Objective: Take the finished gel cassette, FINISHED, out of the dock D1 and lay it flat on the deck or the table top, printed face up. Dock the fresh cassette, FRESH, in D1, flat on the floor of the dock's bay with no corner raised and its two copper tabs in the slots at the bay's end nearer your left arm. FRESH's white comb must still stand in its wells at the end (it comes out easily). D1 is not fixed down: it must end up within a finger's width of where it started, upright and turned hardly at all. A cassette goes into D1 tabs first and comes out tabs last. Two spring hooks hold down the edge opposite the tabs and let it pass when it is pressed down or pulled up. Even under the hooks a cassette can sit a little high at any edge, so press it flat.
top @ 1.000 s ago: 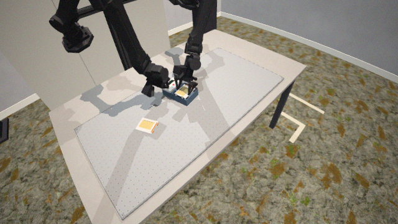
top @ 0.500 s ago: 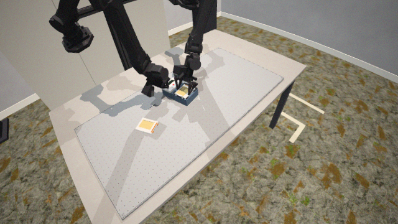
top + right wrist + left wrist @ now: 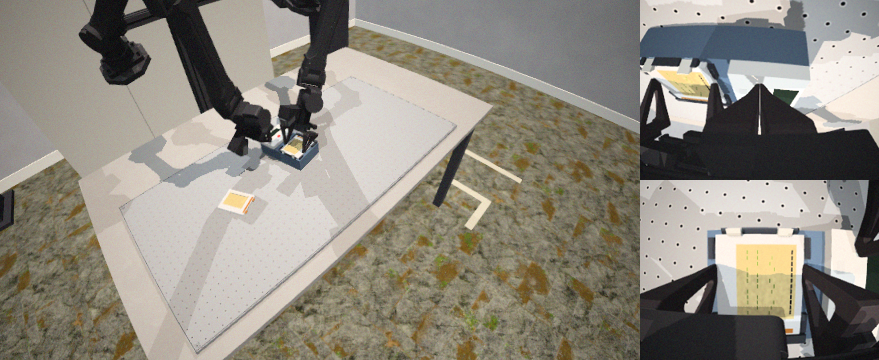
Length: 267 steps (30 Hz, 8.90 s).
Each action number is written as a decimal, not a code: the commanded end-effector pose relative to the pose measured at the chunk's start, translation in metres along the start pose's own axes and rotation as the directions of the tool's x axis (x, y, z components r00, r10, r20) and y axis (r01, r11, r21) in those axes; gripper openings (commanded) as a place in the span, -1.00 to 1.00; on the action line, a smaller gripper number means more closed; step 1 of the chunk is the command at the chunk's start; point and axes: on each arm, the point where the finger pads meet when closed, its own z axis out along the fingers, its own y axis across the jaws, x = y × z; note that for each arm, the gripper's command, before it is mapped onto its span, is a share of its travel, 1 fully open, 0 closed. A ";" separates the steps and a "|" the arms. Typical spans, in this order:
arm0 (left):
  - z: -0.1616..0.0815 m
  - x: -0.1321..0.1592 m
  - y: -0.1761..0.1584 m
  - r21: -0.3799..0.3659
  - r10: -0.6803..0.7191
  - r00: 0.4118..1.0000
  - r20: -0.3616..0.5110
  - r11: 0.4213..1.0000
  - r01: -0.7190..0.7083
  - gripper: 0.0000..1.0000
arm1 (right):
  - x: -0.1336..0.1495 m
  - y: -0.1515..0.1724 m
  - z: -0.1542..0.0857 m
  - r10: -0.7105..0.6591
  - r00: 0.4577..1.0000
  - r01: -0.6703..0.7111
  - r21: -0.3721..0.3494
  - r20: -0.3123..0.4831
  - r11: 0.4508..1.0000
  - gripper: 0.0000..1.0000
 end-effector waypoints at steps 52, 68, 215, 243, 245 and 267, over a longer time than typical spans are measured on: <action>-0.001 -0.004 0.002 -0.004 0.002 1.000 0.006 1.000 -0.002 -1.00 | -0.049 -0.040 0.029 0.049 0.995 -0.054 0.064 0.084 0.996 -1.00; -0.001 -0.004 0.002 -0.004 0.002 1.000 0.006 1.000 -0.002 -1.00 | -0.049 -0.040 0.029 0.049 0.995 -0.054 0.064 0.084 0.996 -1.00; -0.013 -0.005 0.002 -0.005 0.005 0.981 0.194 1.000 -0.004 -1.00 | -0.049 -0.040 0.029 0.049 0.995 -0.054 0.064 0.084 0.996 -1.00; -0.016 -0.006 0.003 -0.012 0.006 0.973 0.231 1.000 -0.003 -1.00 | -0.049 -0.040 0.029 0.049 0.995 -0.054 0.064 0.084 0.996 -1.00; -0.016 -0.006 0.003 -0.012 0.006 0.973 0.231 1.000 -0.003 -1.00 | -0.049 -0.040 0.029 0.049 0.995 -0.054 0.064 0.084 0.996 -1.00; -0.015 -0.008 0.004 -0.012 0.000 0.974 0.228 1.000 0.002 -1.00 | -0.049 -0.040 0.029 0.049 0.995 -0.054 0.064 0.084 0.996 -1.00</action>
